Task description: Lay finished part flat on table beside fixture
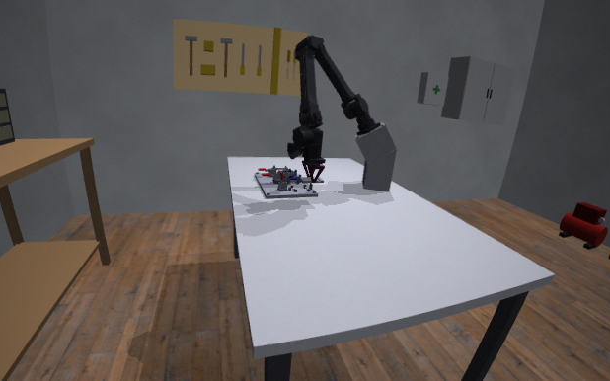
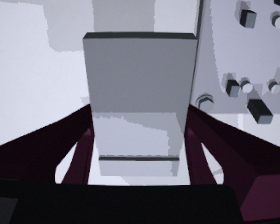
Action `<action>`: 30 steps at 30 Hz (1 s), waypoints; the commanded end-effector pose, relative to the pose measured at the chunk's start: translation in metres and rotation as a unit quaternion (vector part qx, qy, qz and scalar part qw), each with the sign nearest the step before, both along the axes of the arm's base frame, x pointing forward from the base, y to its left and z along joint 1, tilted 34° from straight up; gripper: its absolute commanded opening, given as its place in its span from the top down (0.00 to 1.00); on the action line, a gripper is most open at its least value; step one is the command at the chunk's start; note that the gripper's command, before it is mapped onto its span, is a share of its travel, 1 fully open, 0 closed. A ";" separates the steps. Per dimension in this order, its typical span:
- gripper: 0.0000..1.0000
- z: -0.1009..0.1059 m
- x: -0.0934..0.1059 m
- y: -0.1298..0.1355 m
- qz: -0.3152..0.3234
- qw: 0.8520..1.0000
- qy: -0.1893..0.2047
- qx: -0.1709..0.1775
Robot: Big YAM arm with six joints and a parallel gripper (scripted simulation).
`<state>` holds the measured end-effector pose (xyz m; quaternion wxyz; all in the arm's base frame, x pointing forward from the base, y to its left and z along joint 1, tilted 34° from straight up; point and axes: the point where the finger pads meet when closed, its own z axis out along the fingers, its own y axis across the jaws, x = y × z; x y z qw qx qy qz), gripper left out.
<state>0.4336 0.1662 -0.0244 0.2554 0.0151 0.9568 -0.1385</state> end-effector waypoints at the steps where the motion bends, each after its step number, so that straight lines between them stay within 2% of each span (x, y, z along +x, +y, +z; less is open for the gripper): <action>1: 1.00 0.004 0.005 0.019 0.006 1.000 -0.006 0.005; 30: 1.00 0.002 0.006 0.022 0.008 1.000 -0.006 0.005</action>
